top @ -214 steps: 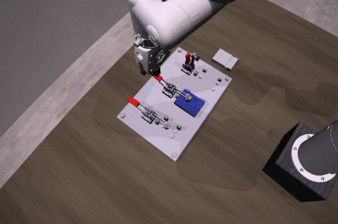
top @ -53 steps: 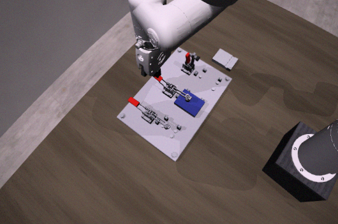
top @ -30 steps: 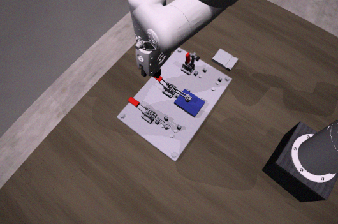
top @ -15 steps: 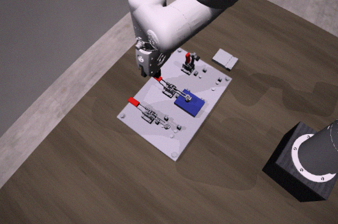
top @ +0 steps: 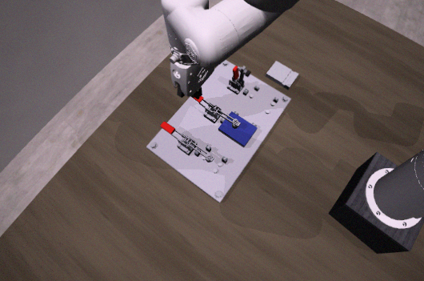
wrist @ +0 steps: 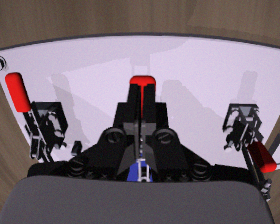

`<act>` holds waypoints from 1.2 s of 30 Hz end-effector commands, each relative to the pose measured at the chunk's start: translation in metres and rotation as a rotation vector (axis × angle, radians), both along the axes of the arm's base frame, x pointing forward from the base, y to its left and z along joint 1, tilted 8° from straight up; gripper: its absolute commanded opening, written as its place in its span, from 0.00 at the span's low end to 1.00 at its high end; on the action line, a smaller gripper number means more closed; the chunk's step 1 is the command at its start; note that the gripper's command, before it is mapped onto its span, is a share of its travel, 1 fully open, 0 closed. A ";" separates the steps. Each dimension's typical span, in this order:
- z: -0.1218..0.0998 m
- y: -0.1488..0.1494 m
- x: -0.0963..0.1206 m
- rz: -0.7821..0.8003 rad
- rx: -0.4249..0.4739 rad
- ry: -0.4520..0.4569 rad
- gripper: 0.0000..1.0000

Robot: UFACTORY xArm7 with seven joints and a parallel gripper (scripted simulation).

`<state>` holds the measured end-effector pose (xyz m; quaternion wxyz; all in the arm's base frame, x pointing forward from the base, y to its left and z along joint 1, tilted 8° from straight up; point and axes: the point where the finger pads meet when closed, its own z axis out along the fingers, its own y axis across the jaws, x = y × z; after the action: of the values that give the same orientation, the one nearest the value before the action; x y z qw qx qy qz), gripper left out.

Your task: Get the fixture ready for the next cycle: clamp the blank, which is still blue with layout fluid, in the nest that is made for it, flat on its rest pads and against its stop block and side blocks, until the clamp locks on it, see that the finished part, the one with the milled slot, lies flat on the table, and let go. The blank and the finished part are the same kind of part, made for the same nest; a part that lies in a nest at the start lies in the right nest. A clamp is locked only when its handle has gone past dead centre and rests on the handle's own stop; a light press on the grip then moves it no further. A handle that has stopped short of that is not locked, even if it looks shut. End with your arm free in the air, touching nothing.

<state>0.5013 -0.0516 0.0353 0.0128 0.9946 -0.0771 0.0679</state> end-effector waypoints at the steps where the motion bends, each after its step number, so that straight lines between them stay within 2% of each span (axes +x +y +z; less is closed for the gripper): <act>1: 0.001 0.000 0.001 0.000 0.000 -0.003 0.00; 36: -0.003 0.000 0.002 0.000 0.000 -0.003 0.00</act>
<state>0.5018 -0.0518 0.0313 0.0129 0.9946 -0.0770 0.0678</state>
